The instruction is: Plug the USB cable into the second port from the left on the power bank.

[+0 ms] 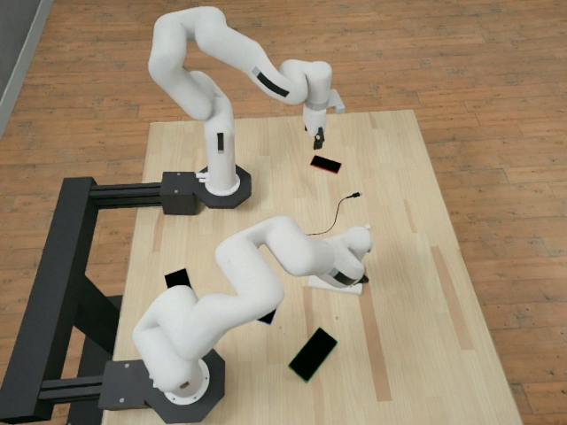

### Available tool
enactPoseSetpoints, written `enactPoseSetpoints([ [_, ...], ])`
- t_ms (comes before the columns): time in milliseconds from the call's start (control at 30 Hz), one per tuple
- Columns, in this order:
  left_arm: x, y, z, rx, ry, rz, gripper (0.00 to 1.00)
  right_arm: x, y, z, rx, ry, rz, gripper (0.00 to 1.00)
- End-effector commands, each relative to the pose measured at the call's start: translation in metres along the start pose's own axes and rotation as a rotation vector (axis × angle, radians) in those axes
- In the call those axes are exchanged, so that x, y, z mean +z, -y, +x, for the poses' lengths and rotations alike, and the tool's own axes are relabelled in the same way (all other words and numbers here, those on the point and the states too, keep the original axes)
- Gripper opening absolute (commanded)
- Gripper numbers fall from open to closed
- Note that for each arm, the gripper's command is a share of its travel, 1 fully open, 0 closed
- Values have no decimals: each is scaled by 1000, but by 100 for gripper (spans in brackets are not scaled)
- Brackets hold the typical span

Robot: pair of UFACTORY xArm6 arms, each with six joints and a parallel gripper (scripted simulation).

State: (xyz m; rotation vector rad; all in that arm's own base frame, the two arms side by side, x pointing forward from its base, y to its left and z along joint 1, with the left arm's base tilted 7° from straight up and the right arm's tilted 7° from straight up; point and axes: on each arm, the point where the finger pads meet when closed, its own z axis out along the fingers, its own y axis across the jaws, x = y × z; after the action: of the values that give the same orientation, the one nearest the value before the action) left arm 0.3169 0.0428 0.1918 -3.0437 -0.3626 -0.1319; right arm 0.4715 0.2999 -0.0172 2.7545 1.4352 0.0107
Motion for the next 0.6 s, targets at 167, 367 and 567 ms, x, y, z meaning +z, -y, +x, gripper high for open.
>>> enactPoseSetpoints([
  [167,-9,-5,10,23,6,-7,100,1,0,4,127,0,-20,100],
  [367,-16,-11,19,50,16,-15,100,5,2,6,264,-1,-29,100],
  [567,-20,-14,24,66,23,-19,100,6,3,7,344,-3,-36,100],
])
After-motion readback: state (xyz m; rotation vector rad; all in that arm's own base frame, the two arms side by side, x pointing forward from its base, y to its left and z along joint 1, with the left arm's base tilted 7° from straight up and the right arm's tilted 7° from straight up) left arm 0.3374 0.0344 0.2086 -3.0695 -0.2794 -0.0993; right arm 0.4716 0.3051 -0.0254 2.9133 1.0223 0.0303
